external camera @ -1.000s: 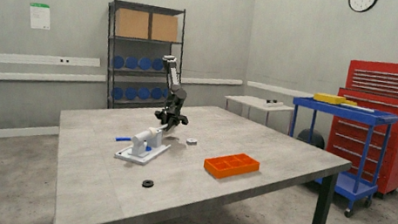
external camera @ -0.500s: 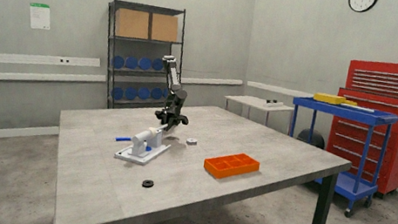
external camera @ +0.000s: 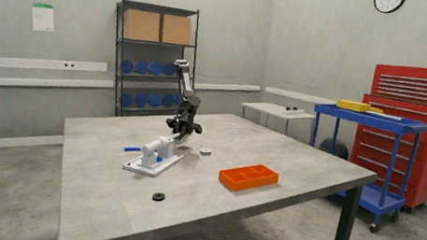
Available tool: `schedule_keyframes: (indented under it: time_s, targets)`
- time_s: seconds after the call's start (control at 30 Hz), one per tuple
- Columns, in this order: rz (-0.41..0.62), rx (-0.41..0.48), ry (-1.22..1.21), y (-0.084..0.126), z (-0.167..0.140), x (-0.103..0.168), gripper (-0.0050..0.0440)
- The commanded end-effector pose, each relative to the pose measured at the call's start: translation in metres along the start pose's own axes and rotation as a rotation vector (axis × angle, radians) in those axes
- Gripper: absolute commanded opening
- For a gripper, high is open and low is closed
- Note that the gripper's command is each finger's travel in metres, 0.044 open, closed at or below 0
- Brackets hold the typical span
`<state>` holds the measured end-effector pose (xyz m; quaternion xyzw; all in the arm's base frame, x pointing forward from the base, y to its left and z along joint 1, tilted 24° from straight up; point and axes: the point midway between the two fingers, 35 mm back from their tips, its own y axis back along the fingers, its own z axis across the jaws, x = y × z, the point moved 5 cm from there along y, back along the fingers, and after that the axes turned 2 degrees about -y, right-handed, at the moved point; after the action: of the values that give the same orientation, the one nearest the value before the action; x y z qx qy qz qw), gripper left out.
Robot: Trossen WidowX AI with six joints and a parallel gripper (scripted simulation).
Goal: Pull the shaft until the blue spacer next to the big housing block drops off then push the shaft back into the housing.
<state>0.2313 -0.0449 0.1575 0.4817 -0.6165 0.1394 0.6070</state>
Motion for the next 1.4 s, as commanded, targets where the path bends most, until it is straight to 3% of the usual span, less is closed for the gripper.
schedule_keyframes:
  time_s: [0.0, 1.37]
  targets:
    - [0.028, 0.011, -0.016, 0.0010, -0.0035, 0.0113, -0.0050]
    - [0.027, 0.008, -0.021, 0.0046, -0.0023, 0.0078, -0.0050]
